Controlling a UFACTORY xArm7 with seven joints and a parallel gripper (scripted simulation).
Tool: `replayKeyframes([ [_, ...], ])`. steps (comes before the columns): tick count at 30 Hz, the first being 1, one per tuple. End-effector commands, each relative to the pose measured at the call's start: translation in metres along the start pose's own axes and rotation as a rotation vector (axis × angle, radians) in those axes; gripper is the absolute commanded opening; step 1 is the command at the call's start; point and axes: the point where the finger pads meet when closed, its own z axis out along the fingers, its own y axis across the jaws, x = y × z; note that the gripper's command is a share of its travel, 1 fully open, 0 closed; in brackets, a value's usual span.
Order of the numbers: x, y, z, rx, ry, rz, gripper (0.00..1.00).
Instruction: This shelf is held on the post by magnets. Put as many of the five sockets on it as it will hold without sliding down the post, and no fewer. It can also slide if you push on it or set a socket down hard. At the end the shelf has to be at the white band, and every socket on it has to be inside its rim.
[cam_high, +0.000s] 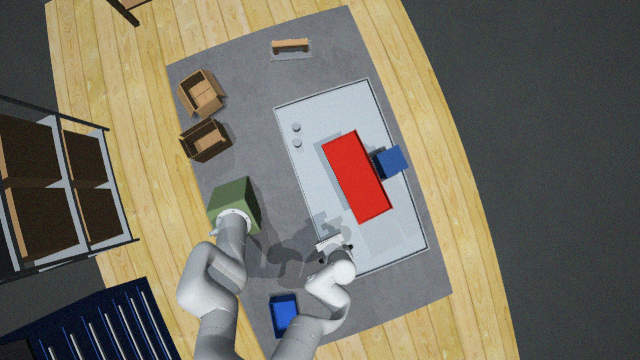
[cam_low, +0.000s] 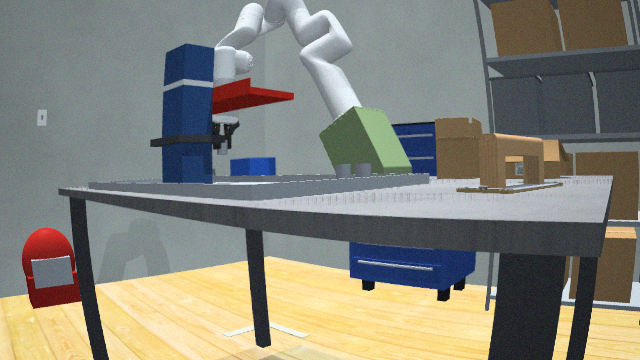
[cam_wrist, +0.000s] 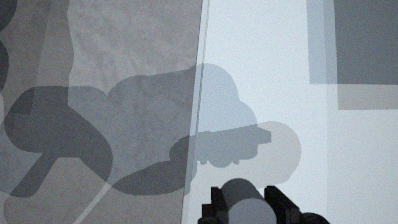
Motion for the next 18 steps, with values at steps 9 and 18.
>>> replayKeyframes([
  [9,-0.001,-0.016,-0.043,0.001,-0.001,0.002,0.00],
  [18,-0.001,-0.027,-0.074,0.001,-0.001,0.002,0.00],
])
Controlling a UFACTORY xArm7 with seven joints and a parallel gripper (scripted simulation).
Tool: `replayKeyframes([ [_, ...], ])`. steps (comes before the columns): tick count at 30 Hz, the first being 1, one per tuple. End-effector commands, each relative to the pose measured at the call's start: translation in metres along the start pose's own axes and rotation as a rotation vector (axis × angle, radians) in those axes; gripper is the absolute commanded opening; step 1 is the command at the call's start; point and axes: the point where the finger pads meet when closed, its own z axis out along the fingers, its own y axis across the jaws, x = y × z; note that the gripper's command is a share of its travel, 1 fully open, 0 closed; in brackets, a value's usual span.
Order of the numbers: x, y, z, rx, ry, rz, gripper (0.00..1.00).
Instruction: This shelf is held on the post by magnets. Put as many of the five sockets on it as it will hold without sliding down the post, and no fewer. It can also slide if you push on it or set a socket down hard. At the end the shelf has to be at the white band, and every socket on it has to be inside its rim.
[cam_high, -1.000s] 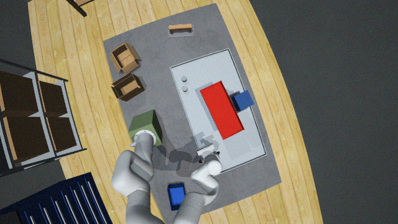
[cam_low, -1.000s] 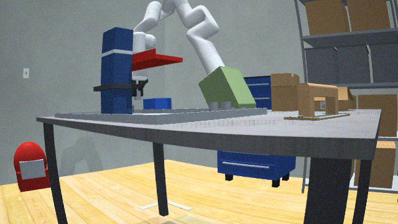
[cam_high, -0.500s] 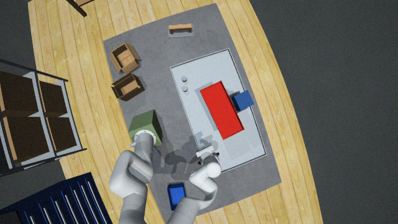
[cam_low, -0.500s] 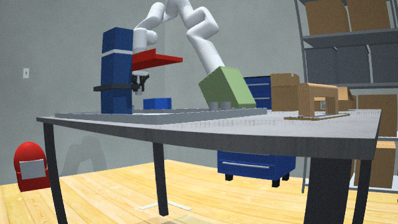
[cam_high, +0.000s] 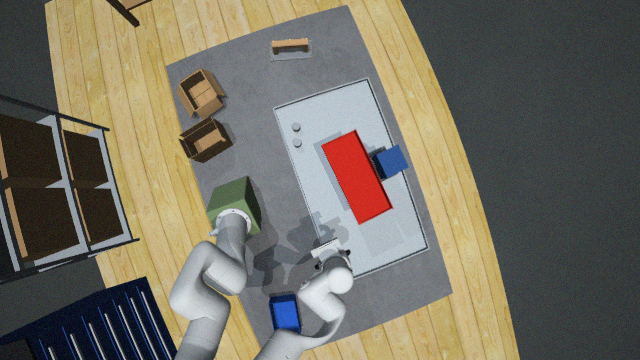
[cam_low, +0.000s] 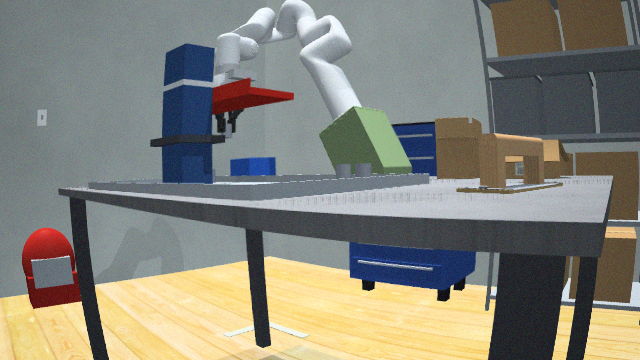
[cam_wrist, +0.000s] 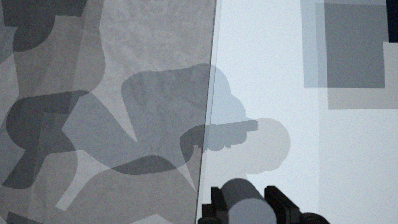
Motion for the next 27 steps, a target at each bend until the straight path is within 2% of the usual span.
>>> replayKeyframes([
  [1,0.000,-0.011,-0.031,-0.002,0.000,0.000,0.00],
  [9,0.000,-0.025,-0.070,-0.002,0.000,0.000,0.00],
  [11,0.000,-0.025,-0.070,-0.002,0.000,0.000,0.00],
  [21,0.000,-0.039,-0.107,-0.002,0.000,0.000,0.00],
  [27,0.000,-0.043,-0.118,-0.002,0.000,0.000,0.00],
])
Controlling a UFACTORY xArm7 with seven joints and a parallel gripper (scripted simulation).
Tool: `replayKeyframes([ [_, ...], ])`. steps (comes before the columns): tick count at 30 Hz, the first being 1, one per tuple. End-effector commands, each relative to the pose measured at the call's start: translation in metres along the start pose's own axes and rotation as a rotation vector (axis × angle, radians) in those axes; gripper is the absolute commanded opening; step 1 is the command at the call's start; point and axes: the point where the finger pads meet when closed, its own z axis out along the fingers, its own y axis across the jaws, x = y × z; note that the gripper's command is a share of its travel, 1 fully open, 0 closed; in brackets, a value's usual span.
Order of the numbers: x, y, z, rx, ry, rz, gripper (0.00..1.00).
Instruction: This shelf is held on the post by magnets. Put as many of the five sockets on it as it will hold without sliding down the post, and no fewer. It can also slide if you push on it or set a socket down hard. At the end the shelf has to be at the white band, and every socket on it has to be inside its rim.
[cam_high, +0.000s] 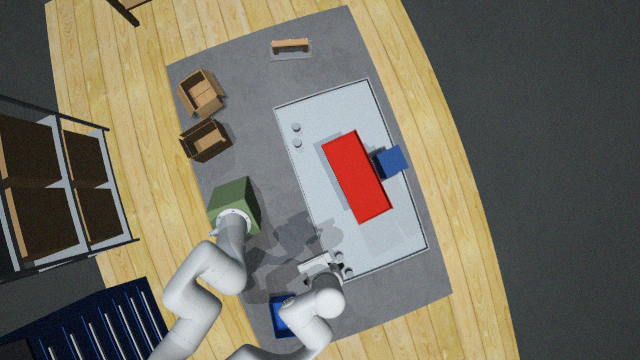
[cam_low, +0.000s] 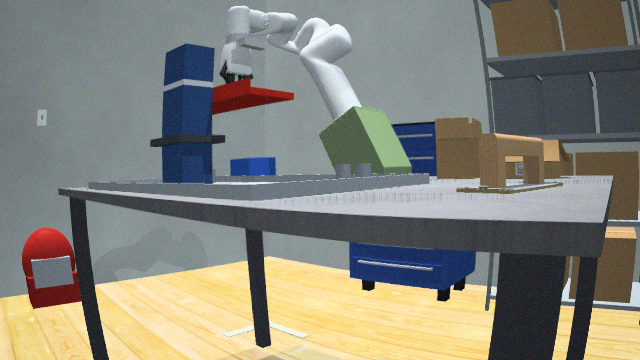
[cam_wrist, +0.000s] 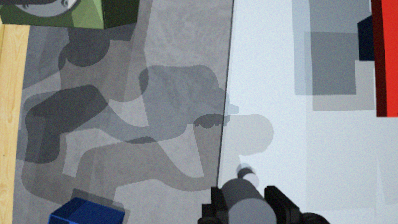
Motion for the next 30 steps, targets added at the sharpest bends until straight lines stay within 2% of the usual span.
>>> replayKeyframes([
  [1,0.000,-0.004,-0.011,-0.002,-0.001,0.001,0.00],
  [23,0.000,-0.006,-0.018,-0.002,-0.001,0.001,0.00],
  [26,0.020,0.011,-0.021,-0.005,-0.004,0.000,0.00],
  [28,0.056,0.034,-0.024,-0.009,-0.007,0.000,0.00],
  [30,0.056,0.034,-0.024,-0.009,-0.007,0.000,0.00],
])
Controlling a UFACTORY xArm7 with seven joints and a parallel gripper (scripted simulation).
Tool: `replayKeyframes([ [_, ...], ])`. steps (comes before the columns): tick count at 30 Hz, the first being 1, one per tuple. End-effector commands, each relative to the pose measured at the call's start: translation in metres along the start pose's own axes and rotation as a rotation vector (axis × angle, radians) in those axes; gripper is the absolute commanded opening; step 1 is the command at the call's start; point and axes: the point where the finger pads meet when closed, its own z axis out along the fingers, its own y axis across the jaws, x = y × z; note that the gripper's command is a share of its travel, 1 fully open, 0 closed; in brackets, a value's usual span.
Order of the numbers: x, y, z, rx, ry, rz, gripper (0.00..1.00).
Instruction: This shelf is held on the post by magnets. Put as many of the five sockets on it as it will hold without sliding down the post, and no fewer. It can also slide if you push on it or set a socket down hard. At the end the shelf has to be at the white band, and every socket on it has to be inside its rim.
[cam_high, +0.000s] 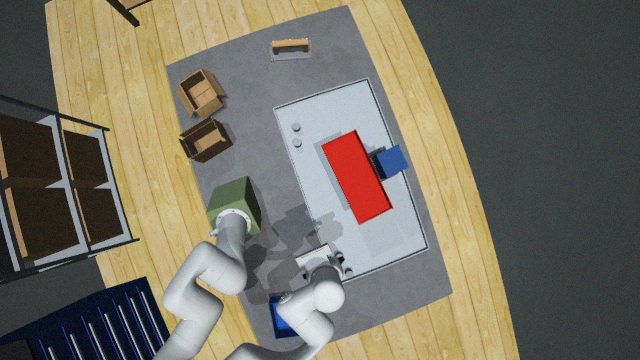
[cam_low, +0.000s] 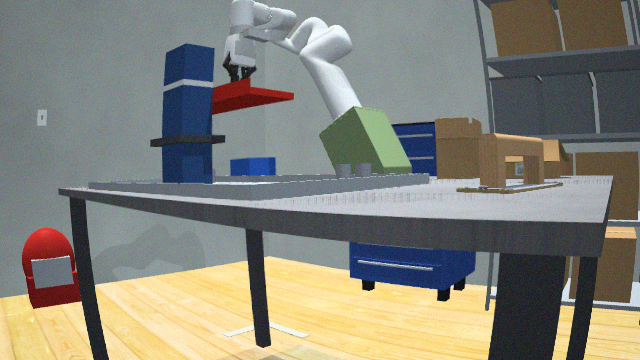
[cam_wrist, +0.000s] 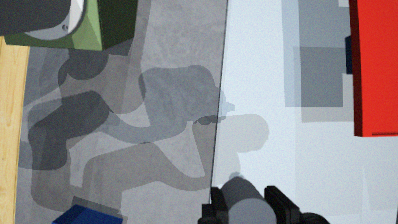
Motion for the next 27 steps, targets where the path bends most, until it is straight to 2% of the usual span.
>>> replayKeyframes([
  [1,0.057,0.038,-0.004,-0.002,-0.008,-0.001,0.00],
  [5,0.057,0.038,-0.004,-0.002,-0.008,-0.001,0.00],
  [6,0.084,0.048,-0.004,-0.003,-0.007,-0.001,0.00],
  [7,0.084,0.048,-0.004,-0.003,-0.007,-0.001,0.00],
  [8,0.112,0.056,-0.003,-0.002,-0.006,-0.001,0.00],
  [10,0.112,0.056,-0.003,-0.002,-0.006,-0.001,0.00],
  [11,0.139,0.061,-0.001,0.000,-0.005,-0.001,0.00],
  [13,0.139,0.061,-0.001,0.000,-0.005,-0.001,0.00],
  [14,0.160,0.063,0.002,0.002,-0.003,-0.001,0.00],
  [16,0.160,0.063,0.002,0.002,-0.003,-0.001,0.00],
  [18,0.186,0.064,0.005,0.006,-0.002,0.000,0.00],
  [27,0.191,0.064,0.006,0.007,-0.001,0.001,0.00],
])
